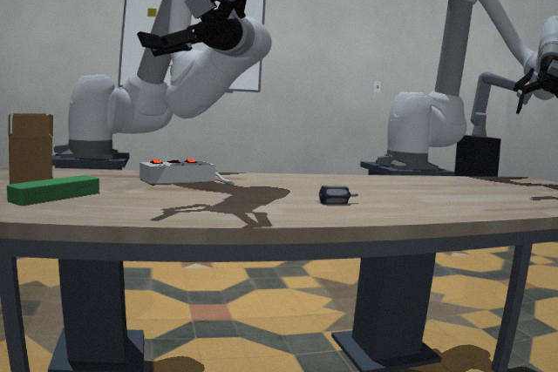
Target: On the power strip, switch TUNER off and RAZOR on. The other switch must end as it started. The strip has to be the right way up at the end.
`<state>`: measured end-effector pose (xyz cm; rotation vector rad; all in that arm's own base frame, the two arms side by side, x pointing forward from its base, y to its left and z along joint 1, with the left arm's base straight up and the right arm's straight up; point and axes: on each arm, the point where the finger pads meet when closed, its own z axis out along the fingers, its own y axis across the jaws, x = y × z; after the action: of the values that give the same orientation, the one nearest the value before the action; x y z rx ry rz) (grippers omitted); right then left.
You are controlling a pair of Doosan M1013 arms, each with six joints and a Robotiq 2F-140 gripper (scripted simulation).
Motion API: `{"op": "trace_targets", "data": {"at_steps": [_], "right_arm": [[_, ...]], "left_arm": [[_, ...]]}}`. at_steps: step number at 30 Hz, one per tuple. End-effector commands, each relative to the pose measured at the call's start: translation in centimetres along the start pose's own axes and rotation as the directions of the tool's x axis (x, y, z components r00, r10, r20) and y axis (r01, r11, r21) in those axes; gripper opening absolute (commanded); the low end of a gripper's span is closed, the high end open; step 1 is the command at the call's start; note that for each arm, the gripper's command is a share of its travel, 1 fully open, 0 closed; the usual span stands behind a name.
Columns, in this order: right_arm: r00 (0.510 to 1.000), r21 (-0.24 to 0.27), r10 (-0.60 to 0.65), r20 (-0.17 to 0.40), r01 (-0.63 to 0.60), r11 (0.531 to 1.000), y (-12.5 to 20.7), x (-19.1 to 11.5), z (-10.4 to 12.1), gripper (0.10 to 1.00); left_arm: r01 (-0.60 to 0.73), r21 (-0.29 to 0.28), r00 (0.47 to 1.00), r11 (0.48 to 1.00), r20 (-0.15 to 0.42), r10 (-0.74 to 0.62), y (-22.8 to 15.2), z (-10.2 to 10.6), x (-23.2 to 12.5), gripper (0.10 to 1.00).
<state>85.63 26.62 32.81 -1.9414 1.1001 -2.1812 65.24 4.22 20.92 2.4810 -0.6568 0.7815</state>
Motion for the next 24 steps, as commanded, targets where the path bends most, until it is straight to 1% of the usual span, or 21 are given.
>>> {"op": "trace_targets", "data": {"at_steps": [1,7,9,11,18,24], "right_arm": [[1.0,-0.021,-0.012,-0.006,0.012,1.0,1.0,0.6,0.8,1.0],[0.999,-0.084,-0.051,-0.018,0.049,0.995,4.2,1.9,2.9,1.0],[0.999,-0.084,-0.051,-0.018,0.049,0.995,4.2,1.9,2.9,1.0],[0.998,-0.111,-0.067,-0.021,0.064,0.992,5.5,2.4,3.7,1.0],[0.991,-0.225,-0.135,-0.025,0.126,0.966,11.4,4.8,6.8,1.0],[0.979,-0.346,-0.204,-0.011,0.188,0.919,18.0,7.4,9.4,1.0]], "left_arm": [[-0.001,0.001,1.0,1.0,0.0,0.001,0.0,0.0,0.1,1.0],[-0.001,0.001,1.0,1.0,0.0,0.001,0.0,0.0,0.1,1.0],[-0.001,0.001,1.0,1.0,0.0,0.001,0.0,0.0,0.1,1.0],[-0.001,0.001,1.0,1.0,0.0,0.001,0.0,0.0,0.1,1.0],[-0.001,0.001,1.0,1.0,0.0,0.001,0.0,0.0,0.1,1.0],[-0.001,0.001,1.0,1.0,0.0,0.001,0.0,0.0,0.1,1.0]]}}
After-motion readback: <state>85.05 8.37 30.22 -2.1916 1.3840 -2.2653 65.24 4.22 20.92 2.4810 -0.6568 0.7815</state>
